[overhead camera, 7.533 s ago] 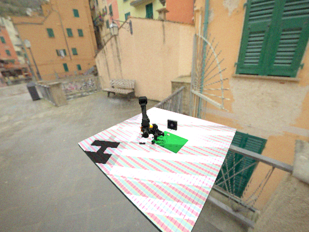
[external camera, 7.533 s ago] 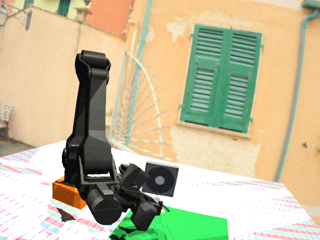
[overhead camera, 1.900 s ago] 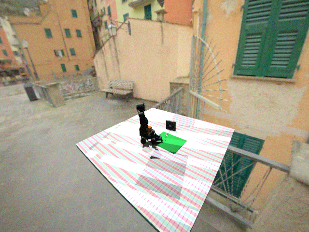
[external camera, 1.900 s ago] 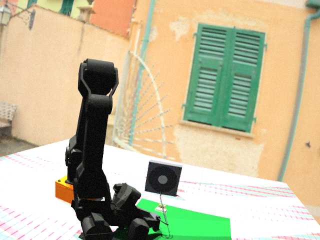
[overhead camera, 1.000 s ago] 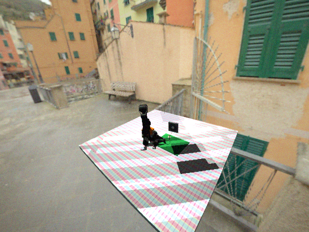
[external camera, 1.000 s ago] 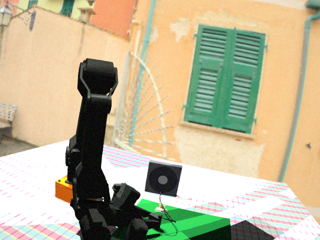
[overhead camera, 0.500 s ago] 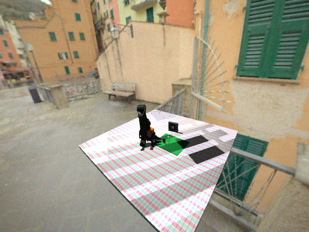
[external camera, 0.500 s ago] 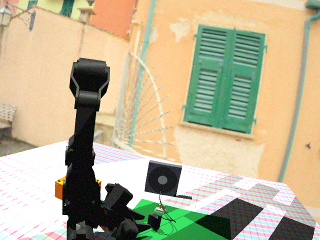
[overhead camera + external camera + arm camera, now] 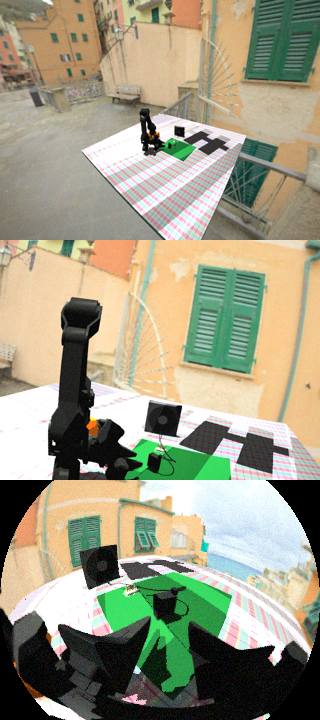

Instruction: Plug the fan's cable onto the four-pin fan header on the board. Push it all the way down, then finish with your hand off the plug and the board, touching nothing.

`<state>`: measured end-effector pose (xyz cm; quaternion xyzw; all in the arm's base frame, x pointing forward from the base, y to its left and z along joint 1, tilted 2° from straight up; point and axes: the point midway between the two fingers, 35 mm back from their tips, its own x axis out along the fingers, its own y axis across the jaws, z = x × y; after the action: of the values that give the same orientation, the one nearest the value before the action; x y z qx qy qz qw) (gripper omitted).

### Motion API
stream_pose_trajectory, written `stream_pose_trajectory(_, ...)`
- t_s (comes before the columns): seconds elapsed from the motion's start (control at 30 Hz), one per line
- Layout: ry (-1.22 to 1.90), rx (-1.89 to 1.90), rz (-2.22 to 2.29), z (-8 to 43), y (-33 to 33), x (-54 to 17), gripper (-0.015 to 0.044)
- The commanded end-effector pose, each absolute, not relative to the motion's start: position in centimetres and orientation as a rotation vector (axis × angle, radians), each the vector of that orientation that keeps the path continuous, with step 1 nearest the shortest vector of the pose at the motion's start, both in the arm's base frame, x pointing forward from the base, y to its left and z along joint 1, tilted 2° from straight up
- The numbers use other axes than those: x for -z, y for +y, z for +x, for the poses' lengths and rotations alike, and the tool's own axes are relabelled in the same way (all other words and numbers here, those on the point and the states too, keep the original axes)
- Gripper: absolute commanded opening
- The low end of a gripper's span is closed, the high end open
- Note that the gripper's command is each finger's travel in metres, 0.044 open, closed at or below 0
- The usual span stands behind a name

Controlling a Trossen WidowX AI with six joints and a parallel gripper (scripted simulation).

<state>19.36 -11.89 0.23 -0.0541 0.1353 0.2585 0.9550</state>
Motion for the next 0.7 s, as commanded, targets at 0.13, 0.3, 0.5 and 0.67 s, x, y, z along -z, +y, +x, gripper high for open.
stream_pose_trajectory(0.13,0.27,-0.535,-0.113,18.3,-12.5,-1.3,0.0205)
stream_pose_trajectory(0.3,0.259,-0.543,-0.11,17.6,-12.7,-2.2,0.0205)
stream_pose_trajectory(0.5,0.236,-0.551,-0.106,16.7,-13.1,-3.5,0.0205)
stream_pose_trajectory(0.67,0.211,-0.557,-0.103,16.0,-13.4,-4.8,0.0205)
